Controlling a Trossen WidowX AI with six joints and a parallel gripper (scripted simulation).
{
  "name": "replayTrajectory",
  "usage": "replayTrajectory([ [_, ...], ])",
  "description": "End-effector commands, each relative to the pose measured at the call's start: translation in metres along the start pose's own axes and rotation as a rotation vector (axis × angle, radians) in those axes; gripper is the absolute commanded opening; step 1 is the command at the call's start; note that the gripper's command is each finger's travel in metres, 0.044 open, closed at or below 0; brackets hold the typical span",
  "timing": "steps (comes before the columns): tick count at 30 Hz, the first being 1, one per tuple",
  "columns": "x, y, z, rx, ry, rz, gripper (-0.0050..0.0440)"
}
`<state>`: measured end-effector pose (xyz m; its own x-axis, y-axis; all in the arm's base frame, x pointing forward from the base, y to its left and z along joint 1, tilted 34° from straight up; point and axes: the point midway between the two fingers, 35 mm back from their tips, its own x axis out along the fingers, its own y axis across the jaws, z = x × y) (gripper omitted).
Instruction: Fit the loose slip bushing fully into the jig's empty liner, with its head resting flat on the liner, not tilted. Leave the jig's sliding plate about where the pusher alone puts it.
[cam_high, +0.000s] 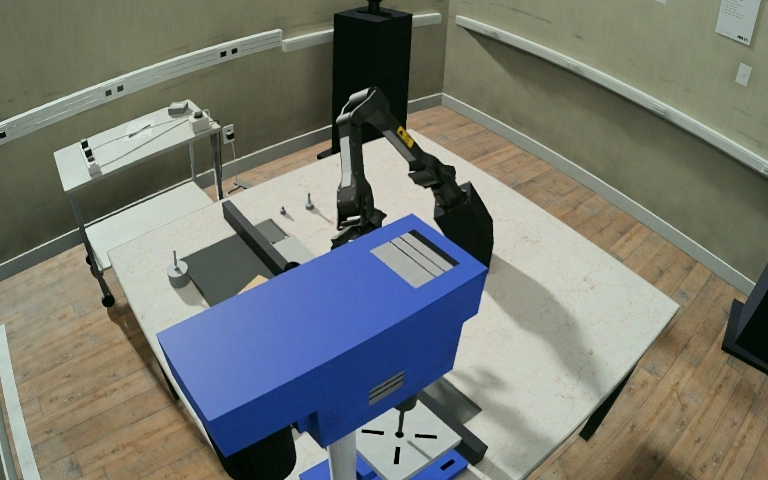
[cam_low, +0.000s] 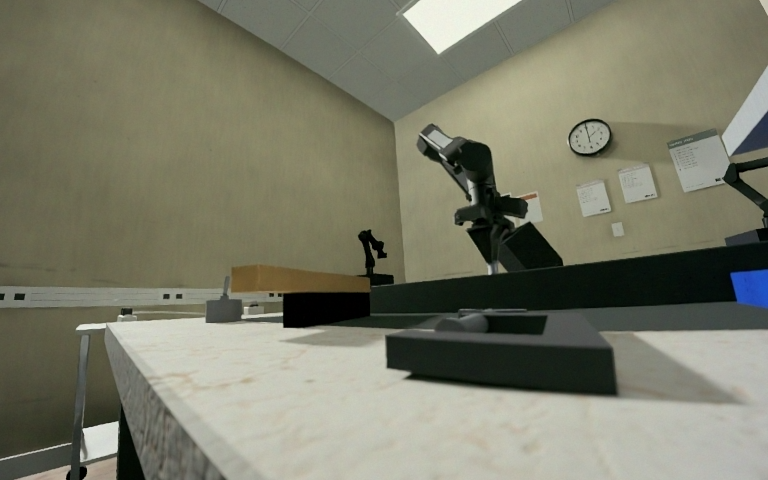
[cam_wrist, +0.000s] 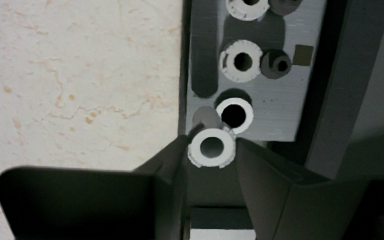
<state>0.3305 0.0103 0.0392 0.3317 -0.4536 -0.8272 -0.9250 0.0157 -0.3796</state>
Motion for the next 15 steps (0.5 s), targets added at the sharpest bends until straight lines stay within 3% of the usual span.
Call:
replayTrajectory([
  [1, -0.0042, -0.0153, 0.0, 0.008, -0.01, -0.019, -0.005],
  [15, -0.005, -0.0245, -0.0008, 0.012, -0.013, -0.029, -0.005],
])
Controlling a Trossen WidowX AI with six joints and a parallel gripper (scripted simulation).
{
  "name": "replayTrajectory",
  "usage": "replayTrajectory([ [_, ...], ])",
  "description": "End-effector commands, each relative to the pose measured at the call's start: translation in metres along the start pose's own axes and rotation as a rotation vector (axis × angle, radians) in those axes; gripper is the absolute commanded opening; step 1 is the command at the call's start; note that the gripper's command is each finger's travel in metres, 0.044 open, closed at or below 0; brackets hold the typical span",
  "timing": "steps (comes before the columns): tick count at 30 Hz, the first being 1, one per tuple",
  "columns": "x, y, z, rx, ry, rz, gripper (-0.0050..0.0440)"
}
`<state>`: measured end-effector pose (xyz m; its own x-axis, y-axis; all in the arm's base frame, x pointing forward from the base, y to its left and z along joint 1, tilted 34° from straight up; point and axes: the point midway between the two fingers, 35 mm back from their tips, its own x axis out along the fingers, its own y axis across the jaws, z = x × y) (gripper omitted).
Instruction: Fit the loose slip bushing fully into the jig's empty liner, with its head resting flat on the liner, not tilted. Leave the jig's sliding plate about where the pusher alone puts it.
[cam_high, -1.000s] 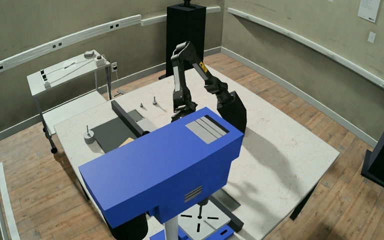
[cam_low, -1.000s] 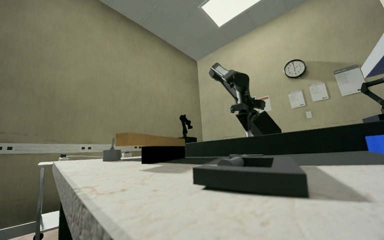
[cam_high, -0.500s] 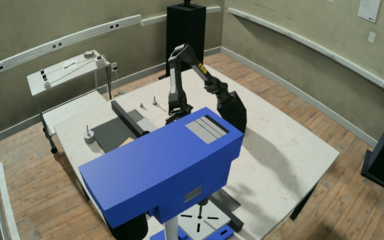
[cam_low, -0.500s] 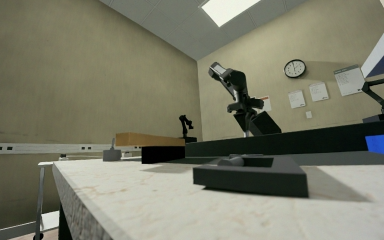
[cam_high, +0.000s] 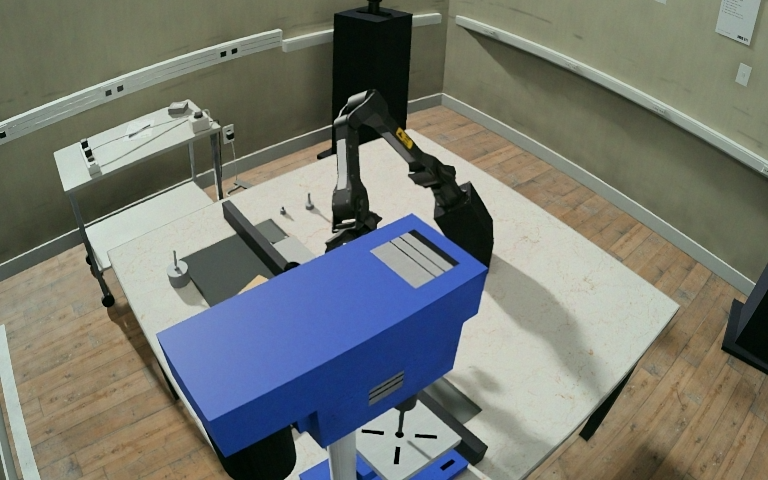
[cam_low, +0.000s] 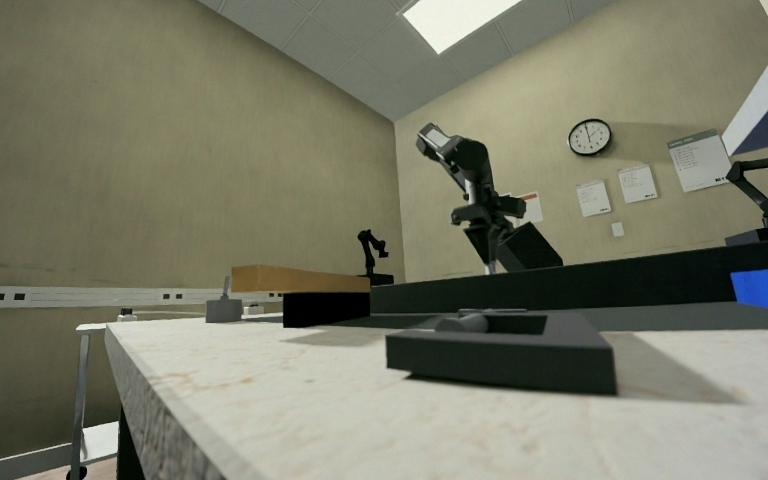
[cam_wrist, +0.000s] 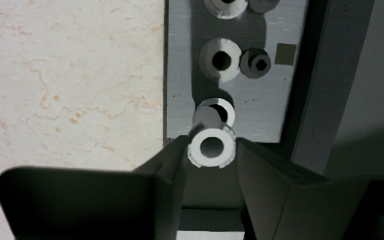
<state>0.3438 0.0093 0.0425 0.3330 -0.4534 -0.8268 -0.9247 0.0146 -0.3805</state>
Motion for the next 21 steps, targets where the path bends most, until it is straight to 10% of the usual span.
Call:
replayTrajectory([
  [1, -0.0067, -0.0106, -0.0009, 0.011, -0.012, -0.025, -0.005],
  [21, -0.0075, -0.016, -0.0011, 0.014, -0.013, -0.029, -0.005],
])
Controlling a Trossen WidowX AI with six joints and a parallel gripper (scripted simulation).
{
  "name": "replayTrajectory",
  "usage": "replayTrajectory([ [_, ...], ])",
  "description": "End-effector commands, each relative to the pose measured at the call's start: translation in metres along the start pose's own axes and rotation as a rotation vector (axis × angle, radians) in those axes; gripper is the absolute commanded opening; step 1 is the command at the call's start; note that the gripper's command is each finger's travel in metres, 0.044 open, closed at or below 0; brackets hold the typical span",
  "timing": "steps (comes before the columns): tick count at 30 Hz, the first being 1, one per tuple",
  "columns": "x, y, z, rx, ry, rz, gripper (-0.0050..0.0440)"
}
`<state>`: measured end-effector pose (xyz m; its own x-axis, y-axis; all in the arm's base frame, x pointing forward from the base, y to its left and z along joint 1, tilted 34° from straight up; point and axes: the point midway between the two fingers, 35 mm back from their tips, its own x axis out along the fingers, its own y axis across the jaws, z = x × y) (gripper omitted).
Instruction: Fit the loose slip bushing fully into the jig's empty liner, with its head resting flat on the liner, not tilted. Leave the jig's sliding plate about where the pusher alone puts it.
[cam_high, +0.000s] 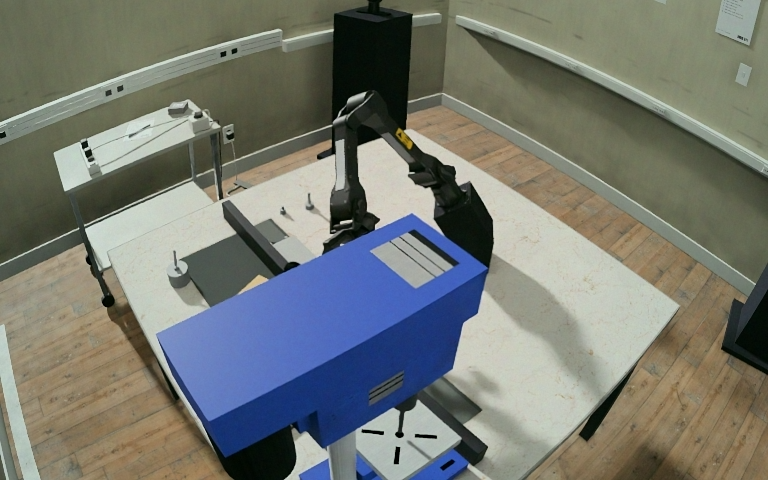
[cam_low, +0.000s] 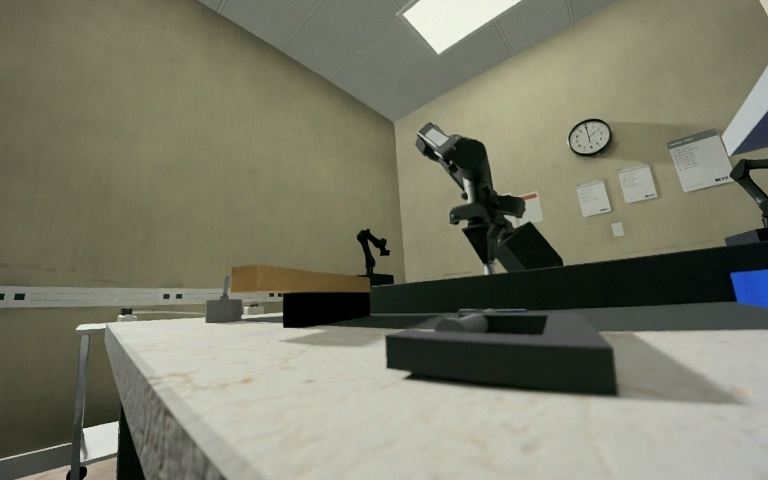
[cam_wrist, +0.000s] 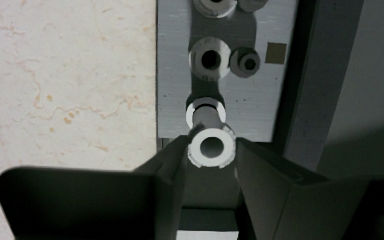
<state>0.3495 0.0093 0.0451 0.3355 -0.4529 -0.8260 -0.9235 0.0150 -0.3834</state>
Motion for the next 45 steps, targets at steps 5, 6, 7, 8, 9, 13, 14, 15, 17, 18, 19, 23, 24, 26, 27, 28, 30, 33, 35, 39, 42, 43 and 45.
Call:
replayTrajectory([
  [5, -0.0066, -0.0095, -0.0007, 0.011, -0.012, -0.025, -0.005],
  [6, -0.0058, -0.0068, -0.0012, 0.011, -0.008, -0.021, -0.005],
  [7, -0.0058, -0.0068, -0.0012, 0.011, -0.008, -0.021, -0.005],
  [8, -0.0057, -0.0068, -0.0012, 0.011, -0.008, -0.021, -0.005],
  [9, -0.0057, -0.0068, -0.0012, 0.011, -0.008, -0.021, -0.005],
  [13, -0.0056, -0.0068, -0.0012, 0.011, -0.008, -0.021, -0.005],
  [14, -0.0056, -0.0068, -0.0012, 0.011, -0.008, -0.021, -0.005],
  [15, -0.0056, -0.0068, -0.0012, 0.011, -0.008, -0.021, -0.005],
  [17, -0.0055, -0.0067, -0.0012, 0.011, -0.008, -0.021, -0.005],
  [18, -0.0055, -0.0067, -0.0012, 0.011, -0.008, -0.021, -0.005],
  [19, -0.0054, -0.0067, -0.0011, 0.011, -0.008, -0.021, -0.005],
  [23, -0.0053, -0.0067, -0.0011, 0.011, -0.008, -0.021, -0.005],
  [24, -0.0053, -0.0067, -0.0011, 0.011, -0.008, -0.021, -0.005],
  [26, -0.0052, -0.0067, -0.0011, 0.011, -0.008, -0.021, -0.005],
  [27, -0.0052, -0.0067, -0.0011, 0.011, -0.008, -0.021, -0.005],
  [28, -0.0052, -0.0067, -0.0011, 0.011, -0.008, -0.021, -0.005],
  [30, -0.0026, -0.0054, 0.0001, 0.004, -0.009, -0.014, -0.005],
  [33, -0.0051, -0.0067, -0.0011, 0.011, -0.008, -0.021, -0.005],
  [35, -0.0051, -0.0067, -0.0011, 0.011, -0.008, -0.021, -0.005],
  [39, -0.0051, -0.0066, -0.001, 0.011, -0.008, -0.021, -0.005],
  [42, -0.0052, -0.0065, -0.0009, 0.011, -0.008, -0.021, -0.005],
  [43, -0.0052, -0.0065, -0.0009, 0.011, -0.008, -0.021, -0.005],
  [45, -0.0052, -0.0065, -0.0009, 0.011, -0.008, -0.021, -0.005],
])
